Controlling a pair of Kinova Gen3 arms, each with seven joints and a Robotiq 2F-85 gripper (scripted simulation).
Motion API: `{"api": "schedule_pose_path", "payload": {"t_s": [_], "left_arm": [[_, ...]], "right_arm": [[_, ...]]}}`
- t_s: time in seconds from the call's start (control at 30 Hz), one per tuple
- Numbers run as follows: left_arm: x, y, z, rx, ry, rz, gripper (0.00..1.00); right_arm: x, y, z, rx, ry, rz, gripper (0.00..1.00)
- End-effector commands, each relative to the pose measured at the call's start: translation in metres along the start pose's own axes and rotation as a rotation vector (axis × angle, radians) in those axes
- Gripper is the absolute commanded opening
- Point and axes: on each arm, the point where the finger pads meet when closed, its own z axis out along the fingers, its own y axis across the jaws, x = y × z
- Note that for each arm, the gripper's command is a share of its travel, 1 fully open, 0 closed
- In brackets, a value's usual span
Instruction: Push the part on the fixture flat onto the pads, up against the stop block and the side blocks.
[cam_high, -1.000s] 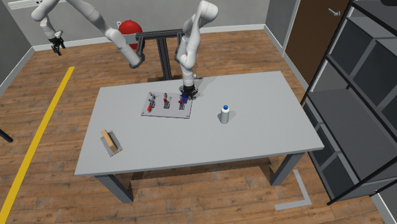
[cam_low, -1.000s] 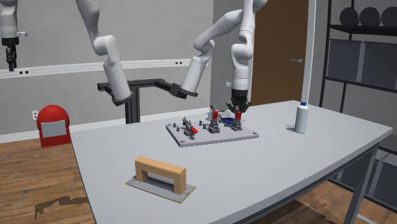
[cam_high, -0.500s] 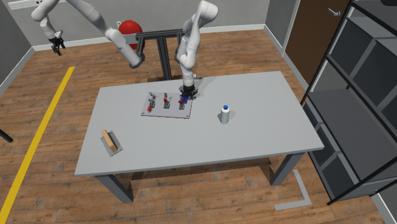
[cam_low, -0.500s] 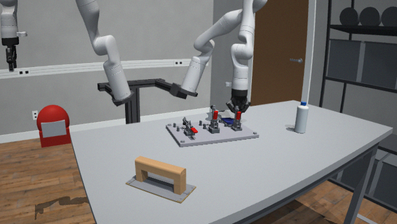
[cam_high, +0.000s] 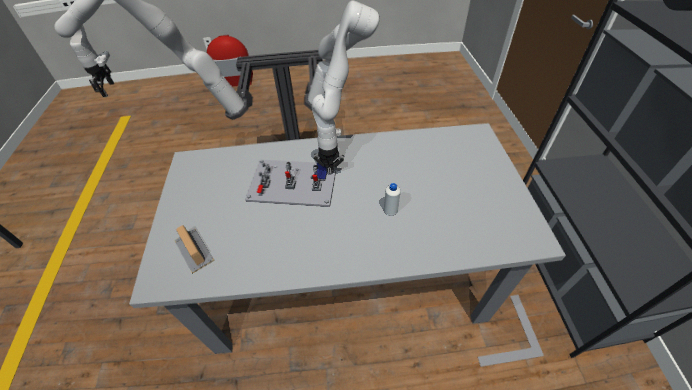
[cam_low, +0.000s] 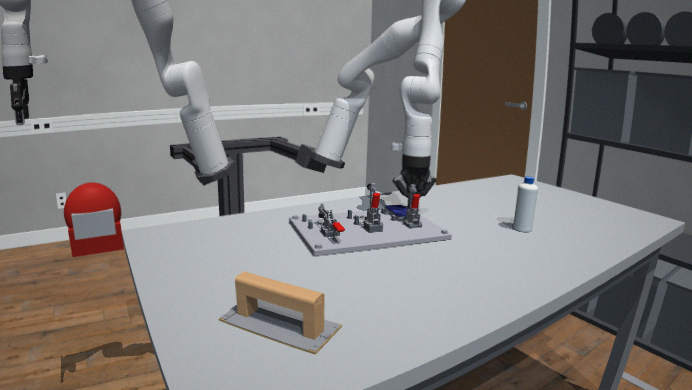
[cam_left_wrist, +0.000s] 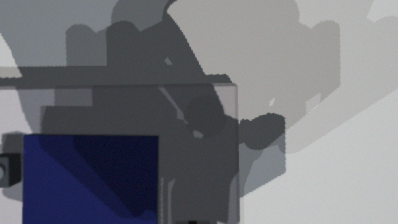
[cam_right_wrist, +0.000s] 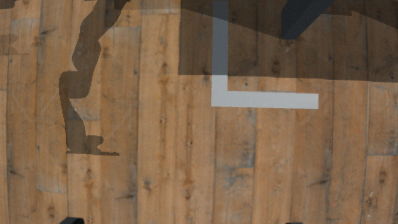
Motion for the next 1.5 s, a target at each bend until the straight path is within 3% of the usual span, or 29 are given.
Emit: {"api": "schedule_pose_path", "payload": {"t_s": [0.0,1.47], "left_arm": [[-0.0005,-0.0002,-0.0006,0.000,-0.002,0.000,0.099],[-0.0005,-0.0050,-0.0006,0.000,-0.002,0.000,0.099]], "right_arm": [[-0.0004,-0.0002,-0.0007,-0.001,-0.002,0.000,1.000],[-0.0004,-0.0002,-0.0007,-0.001,-0.002,0.000,1.000]]}}
